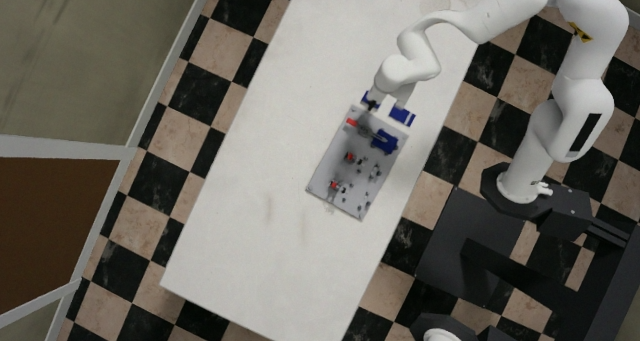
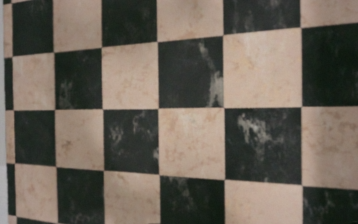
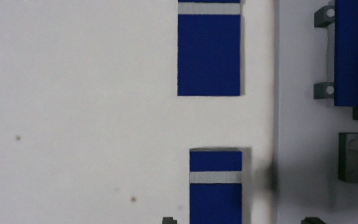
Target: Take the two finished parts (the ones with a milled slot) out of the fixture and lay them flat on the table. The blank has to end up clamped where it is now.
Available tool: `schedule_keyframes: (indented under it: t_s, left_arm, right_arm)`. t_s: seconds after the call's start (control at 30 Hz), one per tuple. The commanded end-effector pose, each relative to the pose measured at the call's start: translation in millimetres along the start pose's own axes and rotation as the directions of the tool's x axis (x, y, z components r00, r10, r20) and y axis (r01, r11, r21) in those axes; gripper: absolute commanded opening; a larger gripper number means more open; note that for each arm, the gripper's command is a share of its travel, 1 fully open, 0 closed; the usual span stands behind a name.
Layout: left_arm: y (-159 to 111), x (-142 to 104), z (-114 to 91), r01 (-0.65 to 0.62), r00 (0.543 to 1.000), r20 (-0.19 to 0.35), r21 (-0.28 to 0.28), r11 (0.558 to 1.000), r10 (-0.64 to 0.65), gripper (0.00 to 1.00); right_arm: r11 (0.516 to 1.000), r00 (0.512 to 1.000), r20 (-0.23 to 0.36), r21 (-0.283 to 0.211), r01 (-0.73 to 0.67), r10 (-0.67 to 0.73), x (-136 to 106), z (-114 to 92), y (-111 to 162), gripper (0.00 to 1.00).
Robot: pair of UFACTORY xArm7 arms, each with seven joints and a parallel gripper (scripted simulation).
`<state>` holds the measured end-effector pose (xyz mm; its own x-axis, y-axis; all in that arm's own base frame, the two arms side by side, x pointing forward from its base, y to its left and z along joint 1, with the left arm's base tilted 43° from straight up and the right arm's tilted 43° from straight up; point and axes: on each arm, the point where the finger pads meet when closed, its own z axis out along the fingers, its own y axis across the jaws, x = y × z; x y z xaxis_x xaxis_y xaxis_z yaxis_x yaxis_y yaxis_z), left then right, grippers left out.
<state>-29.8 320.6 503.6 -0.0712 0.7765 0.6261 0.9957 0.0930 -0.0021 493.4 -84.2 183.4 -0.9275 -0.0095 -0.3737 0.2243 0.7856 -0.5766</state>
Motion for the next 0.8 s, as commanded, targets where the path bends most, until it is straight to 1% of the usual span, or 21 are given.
schedule_keyframes:
  t_s: [0.0, 0.43, 0.6, 0.77]
  left_arm:
    - [0, 1, -2, 0.002, 1.0, -0.004, -0.001, 1.0, -0.002, 1.0]
    - [0, 1, -2, 0.002, 1.0, -0.004, -0.001, 1.0, -0.002, 1.0]
    - [0, 1, -2, 0.002, 1.0, -0.004, -0.001, 1.0, -0.002, 1.0]
    - [0, 1, -2, 0.002, 1.0, -0.004, -0.001, 1.0, -0.002, 1.0]
  right_arm:
    - [1.0, 1.0, 0.005, -0.002, 0.0, 0.0, -2, -3, 1, 0.69]
    - [1.0, 1.0, 0.005, -0.002, 0.0, 0.0, -2, -5, 1, 0.69]
    - [1.0, 1.0, 0.005, -0.002, 0.0, 0.0, -2, -14, 1, 0.69]
    - [1.0, 1.0, 0.005, -0.002, 0.0, 0.0, -2, -29, 1, 0.69]
